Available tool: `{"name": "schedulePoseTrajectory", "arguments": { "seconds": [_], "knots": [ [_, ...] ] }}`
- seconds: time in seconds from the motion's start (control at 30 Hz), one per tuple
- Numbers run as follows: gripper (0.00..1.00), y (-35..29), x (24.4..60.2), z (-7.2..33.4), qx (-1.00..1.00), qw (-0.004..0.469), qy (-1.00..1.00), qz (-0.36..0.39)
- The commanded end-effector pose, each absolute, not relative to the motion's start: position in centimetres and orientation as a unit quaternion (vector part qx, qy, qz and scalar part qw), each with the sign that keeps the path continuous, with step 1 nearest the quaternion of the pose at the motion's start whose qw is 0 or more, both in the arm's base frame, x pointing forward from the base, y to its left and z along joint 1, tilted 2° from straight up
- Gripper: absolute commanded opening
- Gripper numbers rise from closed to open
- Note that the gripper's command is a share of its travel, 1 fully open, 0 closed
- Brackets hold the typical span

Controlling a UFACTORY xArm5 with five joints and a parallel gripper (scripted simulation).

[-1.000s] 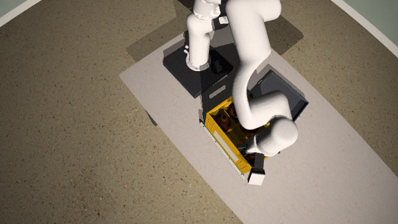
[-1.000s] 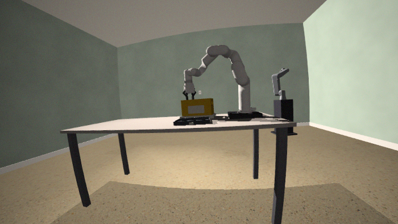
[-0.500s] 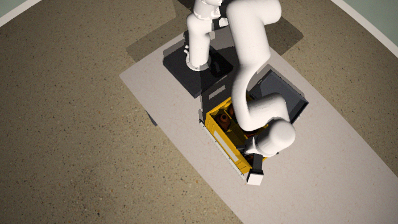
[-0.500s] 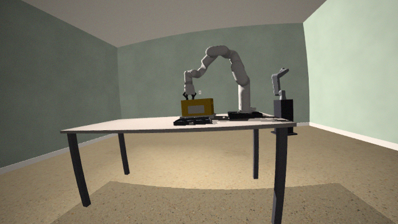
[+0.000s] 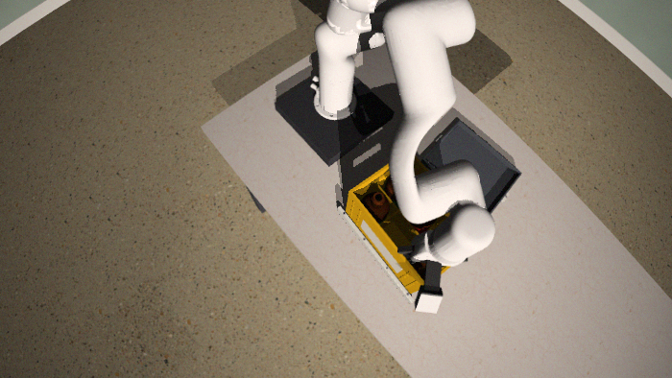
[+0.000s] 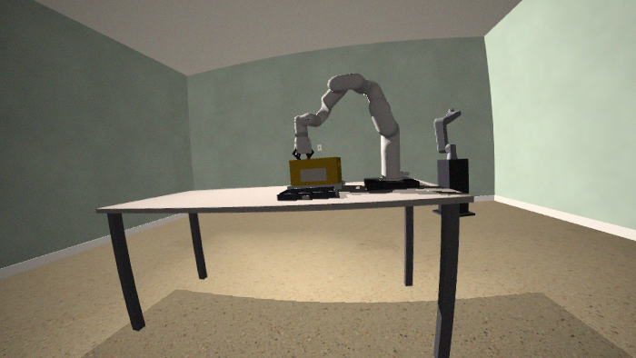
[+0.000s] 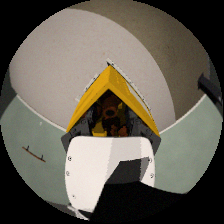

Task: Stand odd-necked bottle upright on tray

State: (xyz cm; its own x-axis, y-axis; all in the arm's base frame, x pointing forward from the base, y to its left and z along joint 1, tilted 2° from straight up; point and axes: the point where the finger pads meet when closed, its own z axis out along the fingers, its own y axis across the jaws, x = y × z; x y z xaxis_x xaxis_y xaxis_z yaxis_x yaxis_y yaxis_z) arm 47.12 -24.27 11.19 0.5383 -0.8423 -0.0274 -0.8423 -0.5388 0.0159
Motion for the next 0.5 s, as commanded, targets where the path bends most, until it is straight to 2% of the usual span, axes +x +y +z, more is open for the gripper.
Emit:
{"name": "schedulePoseTrajectory", "arguments": {
  "seconds": [0.0, 0.47],
  "knots": [
    [0.65, -24.33, 47.24, 11.09, 0.877, 0.0, -0.48, -0.014],
    [0.65, -24.32, 47.23, 10.9, 0.877, 0.0, -0.48, -0.014]
  ]
}}
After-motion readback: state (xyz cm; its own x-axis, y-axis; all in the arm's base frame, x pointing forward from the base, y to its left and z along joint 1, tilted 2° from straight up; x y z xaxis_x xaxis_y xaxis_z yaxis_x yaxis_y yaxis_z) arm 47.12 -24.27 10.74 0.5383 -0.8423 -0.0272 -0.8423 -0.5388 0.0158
